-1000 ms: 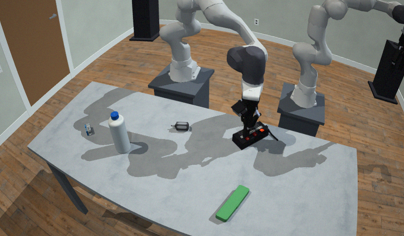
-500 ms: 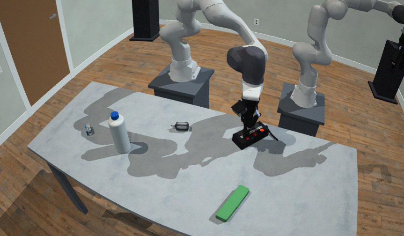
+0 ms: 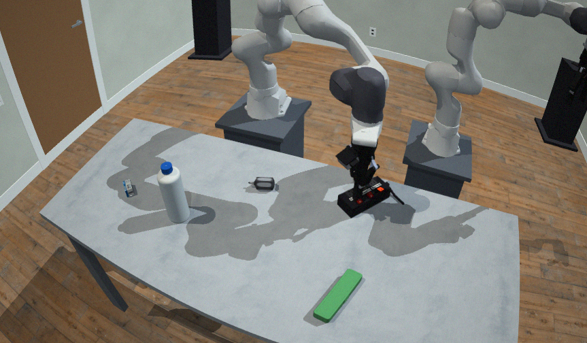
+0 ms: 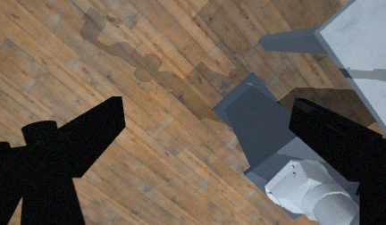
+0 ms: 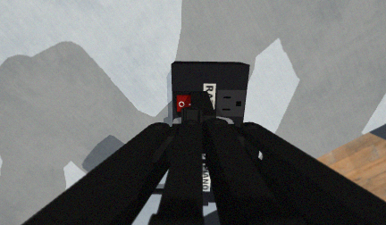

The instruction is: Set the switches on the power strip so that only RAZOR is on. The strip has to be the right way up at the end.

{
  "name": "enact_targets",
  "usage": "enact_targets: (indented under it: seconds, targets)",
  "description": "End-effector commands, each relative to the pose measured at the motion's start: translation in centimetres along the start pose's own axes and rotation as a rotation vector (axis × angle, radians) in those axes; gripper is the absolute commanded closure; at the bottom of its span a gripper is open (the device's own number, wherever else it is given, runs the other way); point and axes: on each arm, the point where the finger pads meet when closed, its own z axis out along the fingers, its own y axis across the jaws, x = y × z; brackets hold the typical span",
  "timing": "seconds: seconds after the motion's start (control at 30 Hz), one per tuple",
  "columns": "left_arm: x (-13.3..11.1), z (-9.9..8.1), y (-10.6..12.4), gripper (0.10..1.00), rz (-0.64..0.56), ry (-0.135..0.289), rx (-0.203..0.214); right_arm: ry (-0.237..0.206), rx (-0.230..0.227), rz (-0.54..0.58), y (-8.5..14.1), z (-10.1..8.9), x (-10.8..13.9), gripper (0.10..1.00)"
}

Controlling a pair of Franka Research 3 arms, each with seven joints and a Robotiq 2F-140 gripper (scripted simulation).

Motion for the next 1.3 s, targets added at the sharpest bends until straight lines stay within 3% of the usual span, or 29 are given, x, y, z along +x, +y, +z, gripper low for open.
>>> enact_targets:
  seconds: [0.0, 0.8, 1.27]
  targets:
    - [0.0, 0.0, 0.0, 0.098, 0.0, 0.0, 0.0, -0.003, -0.003, 0.005, 0.1, 0.5, -0.3, 0.999]
    - [0.0, 0.0, 0.0, 0.098, 0.0, 0.0, 0.0, -0.003, -0.003, 0.005, 0.1, 0.4, -0.3, 0.999]
    - [0.0, 0.0, 0.0, 0.098, 0.0, 0.0, 0.0, -0.003, -0.003, 0.005, 0.1, -3.2, -0.2, 0.999]
